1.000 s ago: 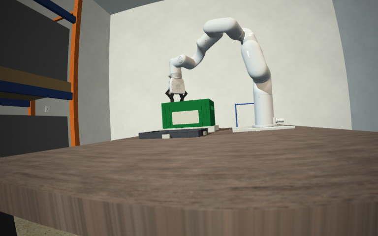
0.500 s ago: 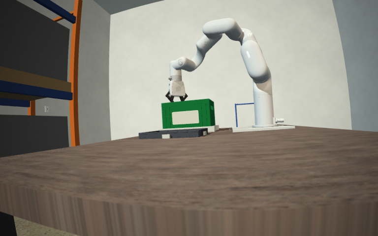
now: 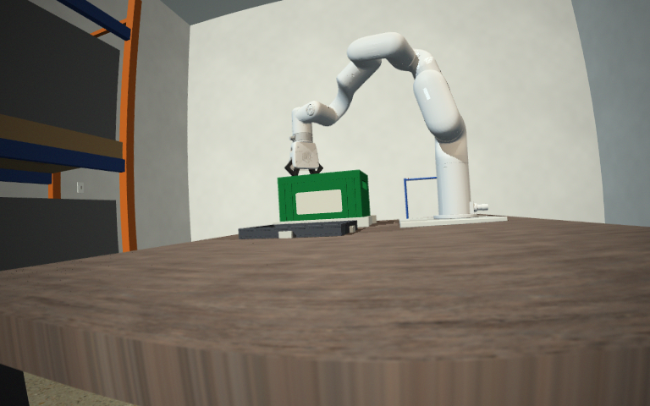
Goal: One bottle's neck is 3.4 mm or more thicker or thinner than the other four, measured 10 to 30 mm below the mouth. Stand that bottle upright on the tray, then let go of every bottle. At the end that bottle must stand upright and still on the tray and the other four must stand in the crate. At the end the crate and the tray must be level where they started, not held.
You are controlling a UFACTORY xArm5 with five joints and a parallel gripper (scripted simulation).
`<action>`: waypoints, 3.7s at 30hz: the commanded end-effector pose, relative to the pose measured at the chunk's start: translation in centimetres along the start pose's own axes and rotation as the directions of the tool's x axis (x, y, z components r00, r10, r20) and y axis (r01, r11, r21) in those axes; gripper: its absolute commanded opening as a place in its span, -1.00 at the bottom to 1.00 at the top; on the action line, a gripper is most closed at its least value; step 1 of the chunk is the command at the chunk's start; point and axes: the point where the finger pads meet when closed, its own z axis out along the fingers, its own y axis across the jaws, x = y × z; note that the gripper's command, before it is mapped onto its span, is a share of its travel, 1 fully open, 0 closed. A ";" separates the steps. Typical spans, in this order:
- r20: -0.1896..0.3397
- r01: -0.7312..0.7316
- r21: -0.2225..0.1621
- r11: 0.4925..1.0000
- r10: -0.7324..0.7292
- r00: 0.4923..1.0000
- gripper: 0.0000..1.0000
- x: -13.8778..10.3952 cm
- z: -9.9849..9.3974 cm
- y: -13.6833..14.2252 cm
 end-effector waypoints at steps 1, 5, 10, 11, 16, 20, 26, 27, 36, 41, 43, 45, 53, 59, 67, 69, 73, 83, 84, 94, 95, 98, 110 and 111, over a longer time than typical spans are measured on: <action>-0.004 0.000 0.002 1.000 0.000 1.000 0.30 0.1 0.0 -0.1; -0.004 0.000 0.002 1.000 0.000 1.000 0.30 0.1 0.0 -0.1; -0.004 0.000 0.002 1.000 0.000 1.000 0.30 0.1 0.1 -0.1; -0.004 0.000 0.002 1.000 0.000 1.000 0.30 0.1 0.1 -0.1; -0.004 0.000 0.002 1.000 0.000 1.000 0.30 0.1 0.1 -0.1; -0.004 0.000 0.002 1.000 0.000 1.000 0.30 0.1 0.1 -0.1; -0.004 0.000 0.002 1.000 0.000 1.000 -1.00 0.1 0.1 -0.1; -0.004 0.000 0.002 1.000 0.000 1.000 -1.00 0.1 0.1 -0.1; -0.004 0.000 0.002 1.000 0.000 1.000 -1.00 0.1 0.1 -0.1; -0.004 0.000 0.002 1.000 0.000 1.000 -1.00 0.1 0.1 -0.1; -0.004 0.000 0.002 1.000 0.000 1.000 -1.00 0.1 0.1 -0.1; -0.004 0.000 0.002 1.000 0.000 1.000 -1.00 0.1 0.1 -0.1; -0.004 0.000 0.002 1.000 0.000 1.000 -1.00 0.1 0.1 -0.1; -0.004 0.000 0.002 1.000 0.000 1.000 -1.00 0.1 0.1 -0.1; -0.004 0.000 0.002 1.000 0.000 1.000 0.30 0.1 0.1 -0.1; -0.004 0.000 0.002 1.000 0.000 1.000 0.30 0.1 0.1 -0.1; -0.004 0.000 0.002 1.000 0.000 1.000 0.30 0.1 0.1 -0.1; -0.004 0.000 0.002 1.000 0.000 1.000 0.30 0.1 0.1 -0.1; -0.004 0.000 0.002 1.000 0.000 1.000 0.30 0.1 0.1 -0.1; -0.004 0.000 0.002 1.000 0.000 1.000 0.30 0.1 0.1 -0.1; -0.004 0.000 0.002 1.000 0.000 1.000 0.30 0.1 0.1 -0.1; -0.004 0.000 0.002 1.000 0.000 1.000 0.30 0.1 0.1 -0.1; -0.004 0.000 0.002 1.000 0.000 1.000 0.30 0.1 -0.8 -0.1; -0.004 0.000 0.002 1.000 0.000 1.000 0.30 0.1 -1.0 -0.1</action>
